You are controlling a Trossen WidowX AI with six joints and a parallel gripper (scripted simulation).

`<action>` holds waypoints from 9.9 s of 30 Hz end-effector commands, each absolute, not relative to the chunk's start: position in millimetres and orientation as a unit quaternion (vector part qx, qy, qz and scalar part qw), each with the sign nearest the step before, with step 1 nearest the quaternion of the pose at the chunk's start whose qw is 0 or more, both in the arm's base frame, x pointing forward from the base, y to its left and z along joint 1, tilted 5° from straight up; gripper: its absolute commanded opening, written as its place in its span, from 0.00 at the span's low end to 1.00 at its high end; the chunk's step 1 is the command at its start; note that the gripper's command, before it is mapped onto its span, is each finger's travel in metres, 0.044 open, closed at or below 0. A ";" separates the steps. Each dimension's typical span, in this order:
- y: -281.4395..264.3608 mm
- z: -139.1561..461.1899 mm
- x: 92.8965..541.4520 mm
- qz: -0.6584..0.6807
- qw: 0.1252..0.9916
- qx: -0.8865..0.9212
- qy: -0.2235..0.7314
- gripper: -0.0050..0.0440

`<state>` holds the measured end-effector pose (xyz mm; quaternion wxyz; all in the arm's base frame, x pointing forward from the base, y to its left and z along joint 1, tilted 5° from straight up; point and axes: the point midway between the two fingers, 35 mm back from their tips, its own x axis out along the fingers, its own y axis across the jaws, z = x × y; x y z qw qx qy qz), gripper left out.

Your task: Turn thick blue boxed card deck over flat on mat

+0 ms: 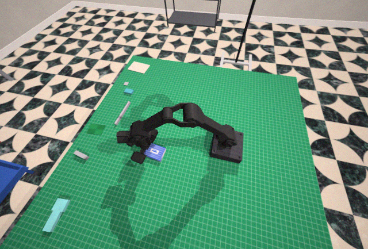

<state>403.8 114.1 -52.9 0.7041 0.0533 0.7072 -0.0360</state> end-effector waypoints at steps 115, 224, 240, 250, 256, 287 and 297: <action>120.9 16.3 336.7 -0.057 0.953 0.028 0.295 0.85; 132.0 30.1 271.1 -0.055 0.961 0.036 0.267 0.85; 134.0 36.6 272.4 -0.054 0.951 0.047 0.299 0.85; 136.5 38.0 262.9 -0.051 0.945 0.047 0.318 0.85; 138.3 38.4 252.6 -0.048 0.932 0.049 0.355 0.85; 134.6 32.8 249.8 -0.052 0.930 0.042 0.362 0.85; 136.9 38.1 251.8 -0.050 0.922 0.051 0.380 0.85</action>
